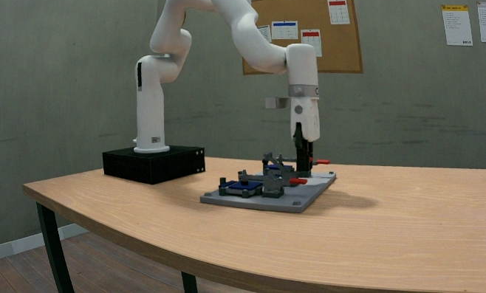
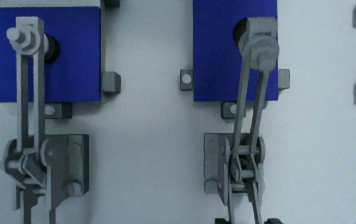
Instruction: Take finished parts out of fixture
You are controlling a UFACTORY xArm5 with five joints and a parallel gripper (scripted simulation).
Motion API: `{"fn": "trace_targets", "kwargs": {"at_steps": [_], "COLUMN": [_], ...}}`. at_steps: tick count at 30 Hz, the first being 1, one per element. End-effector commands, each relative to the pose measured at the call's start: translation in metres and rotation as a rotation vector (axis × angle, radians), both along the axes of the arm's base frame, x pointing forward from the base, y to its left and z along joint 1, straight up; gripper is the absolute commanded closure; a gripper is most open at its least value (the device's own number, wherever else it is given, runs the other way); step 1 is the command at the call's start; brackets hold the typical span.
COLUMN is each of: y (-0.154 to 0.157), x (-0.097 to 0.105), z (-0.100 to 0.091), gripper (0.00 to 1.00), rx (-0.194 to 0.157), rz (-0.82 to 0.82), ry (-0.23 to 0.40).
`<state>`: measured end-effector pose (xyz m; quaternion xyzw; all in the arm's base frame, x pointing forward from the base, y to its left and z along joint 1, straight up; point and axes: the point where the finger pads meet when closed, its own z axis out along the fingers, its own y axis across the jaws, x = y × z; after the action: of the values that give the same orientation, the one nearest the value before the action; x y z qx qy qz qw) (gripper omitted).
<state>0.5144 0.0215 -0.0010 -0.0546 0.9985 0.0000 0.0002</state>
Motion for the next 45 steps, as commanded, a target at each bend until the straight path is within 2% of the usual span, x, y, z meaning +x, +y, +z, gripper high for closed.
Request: {"fn": "trace_targets", "kwargs": {"at_steps": [1, 45], "y": [0.000, -0.003], "x": [-0.002, -0.025], "z": [0.003, 0.009], "gripper": [1.00, 1.00], "rx": [0.000, 0.000], "rz": [0.000, 0.000], "ry": [-0.003, -0.003]}}
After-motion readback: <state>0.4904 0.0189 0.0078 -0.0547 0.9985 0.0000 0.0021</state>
